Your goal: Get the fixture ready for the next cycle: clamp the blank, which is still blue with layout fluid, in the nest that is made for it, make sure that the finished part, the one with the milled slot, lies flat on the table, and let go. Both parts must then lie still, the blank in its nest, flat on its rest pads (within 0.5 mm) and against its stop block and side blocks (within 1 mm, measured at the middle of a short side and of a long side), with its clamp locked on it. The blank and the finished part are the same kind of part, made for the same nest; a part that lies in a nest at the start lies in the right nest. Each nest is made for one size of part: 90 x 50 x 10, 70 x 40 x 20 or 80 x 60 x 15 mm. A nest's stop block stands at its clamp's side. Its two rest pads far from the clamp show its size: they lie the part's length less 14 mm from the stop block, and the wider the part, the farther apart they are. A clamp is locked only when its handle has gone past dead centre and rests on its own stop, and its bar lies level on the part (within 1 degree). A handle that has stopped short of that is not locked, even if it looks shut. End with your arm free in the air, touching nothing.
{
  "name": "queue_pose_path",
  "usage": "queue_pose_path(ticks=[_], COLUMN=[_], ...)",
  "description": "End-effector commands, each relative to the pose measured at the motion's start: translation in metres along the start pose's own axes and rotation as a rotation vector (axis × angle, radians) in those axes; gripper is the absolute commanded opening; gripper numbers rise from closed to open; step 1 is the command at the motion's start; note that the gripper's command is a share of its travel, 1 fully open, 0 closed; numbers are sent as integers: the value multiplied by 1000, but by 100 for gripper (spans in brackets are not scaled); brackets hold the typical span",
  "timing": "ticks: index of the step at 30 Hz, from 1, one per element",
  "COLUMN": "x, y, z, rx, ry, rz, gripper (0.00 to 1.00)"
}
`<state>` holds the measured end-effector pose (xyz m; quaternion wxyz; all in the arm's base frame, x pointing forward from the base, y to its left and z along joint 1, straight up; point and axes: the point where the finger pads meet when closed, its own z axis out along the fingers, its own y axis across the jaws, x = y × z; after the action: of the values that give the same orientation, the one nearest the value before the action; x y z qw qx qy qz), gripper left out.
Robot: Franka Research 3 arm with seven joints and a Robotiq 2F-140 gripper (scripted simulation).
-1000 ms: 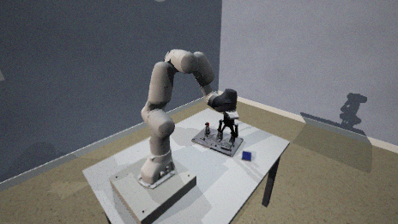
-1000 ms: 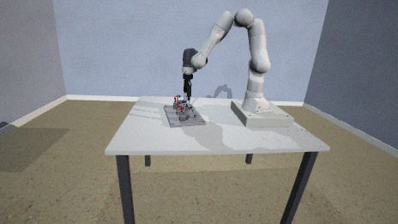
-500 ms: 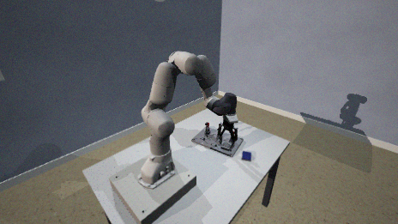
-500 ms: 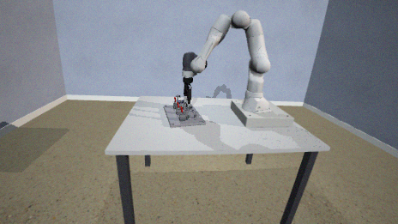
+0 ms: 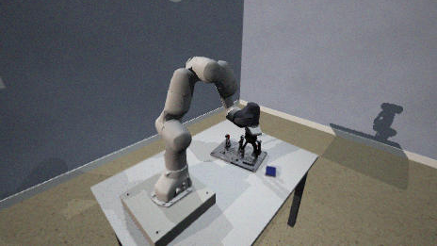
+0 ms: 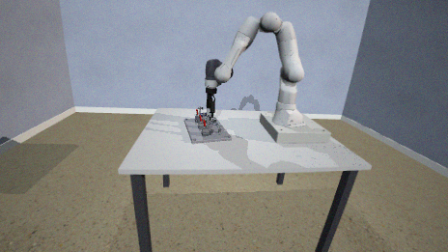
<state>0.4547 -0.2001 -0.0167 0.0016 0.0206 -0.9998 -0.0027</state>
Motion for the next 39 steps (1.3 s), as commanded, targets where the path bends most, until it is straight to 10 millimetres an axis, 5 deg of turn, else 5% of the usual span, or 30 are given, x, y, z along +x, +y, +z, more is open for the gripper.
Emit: queue_pose_path(ticks=[1, 2, 3, 39], x=[-1, -1, -1, -1], y=[-1, -1, -1, -1], z=[0, 0, 0, 0], rx=[0, 0, 0, 0], ry=[-4, -4, -4, -4], rz=[-4, -4, -4, -4], gripper=[58, 58, 0, 0])
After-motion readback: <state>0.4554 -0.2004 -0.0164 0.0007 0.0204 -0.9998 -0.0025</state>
